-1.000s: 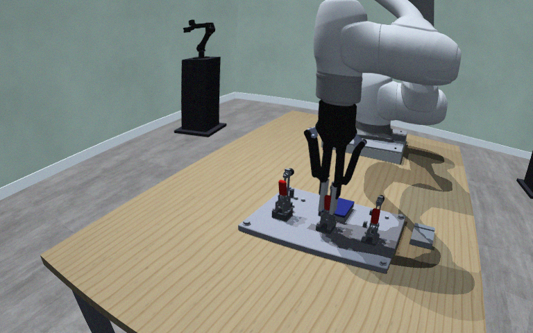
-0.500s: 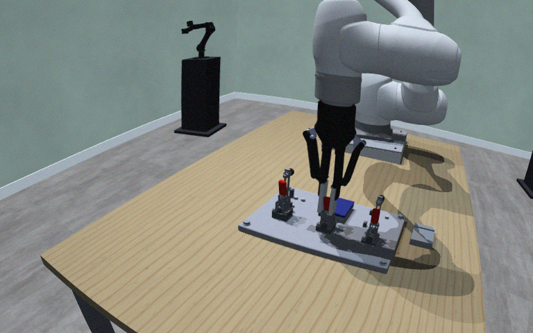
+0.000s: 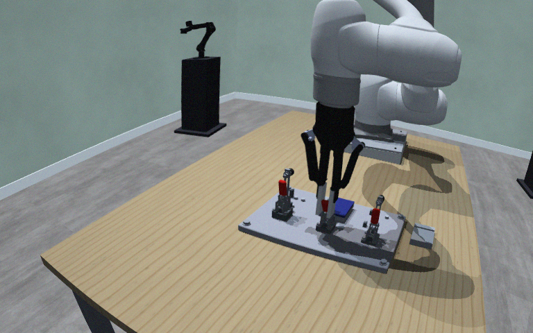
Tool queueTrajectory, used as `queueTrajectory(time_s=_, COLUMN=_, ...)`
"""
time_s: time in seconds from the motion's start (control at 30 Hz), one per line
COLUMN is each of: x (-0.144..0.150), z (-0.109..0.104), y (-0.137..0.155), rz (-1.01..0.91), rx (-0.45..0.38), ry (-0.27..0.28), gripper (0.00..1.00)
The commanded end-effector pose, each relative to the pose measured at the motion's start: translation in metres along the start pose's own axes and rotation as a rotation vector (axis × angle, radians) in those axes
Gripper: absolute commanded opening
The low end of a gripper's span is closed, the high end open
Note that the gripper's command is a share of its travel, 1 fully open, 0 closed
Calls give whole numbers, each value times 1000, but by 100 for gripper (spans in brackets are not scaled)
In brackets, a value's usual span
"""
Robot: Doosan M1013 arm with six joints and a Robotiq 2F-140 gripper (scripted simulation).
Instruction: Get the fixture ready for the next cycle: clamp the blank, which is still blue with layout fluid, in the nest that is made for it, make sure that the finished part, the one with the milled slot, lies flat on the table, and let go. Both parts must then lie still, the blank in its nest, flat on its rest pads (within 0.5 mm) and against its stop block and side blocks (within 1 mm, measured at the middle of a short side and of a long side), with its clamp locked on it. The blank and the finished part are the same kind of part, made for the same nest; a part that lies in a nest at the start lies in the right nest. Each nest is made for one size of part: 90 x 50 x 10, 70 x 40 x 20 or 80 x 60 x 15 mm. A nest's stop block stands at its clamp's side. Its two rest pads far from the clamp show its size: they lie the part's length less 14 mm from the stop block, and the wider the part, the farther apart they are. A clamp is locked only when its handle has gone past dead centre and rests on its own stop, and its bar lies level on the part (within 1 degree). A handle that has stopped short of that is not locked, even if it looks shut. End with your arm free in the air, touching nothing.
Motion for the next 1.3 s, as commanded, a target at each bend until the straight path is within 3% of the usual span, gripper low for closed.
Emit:
queueTrajectory(time_s=0.0, x=0, z=1, y=-3, rz=0, rx=1, ry=0, gripper=0)
queueTrajectory(time_s=1.27, x=0, z=16, y=-24, rz=0, rx=1, ry=0, gripper=0)
Point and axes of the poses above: the point where the finger pads meet when closed, its own z axis out along the fingers, its own x axis across the jaws, y = z × x, the point moved 1 cm from there along -z, back along the fingers
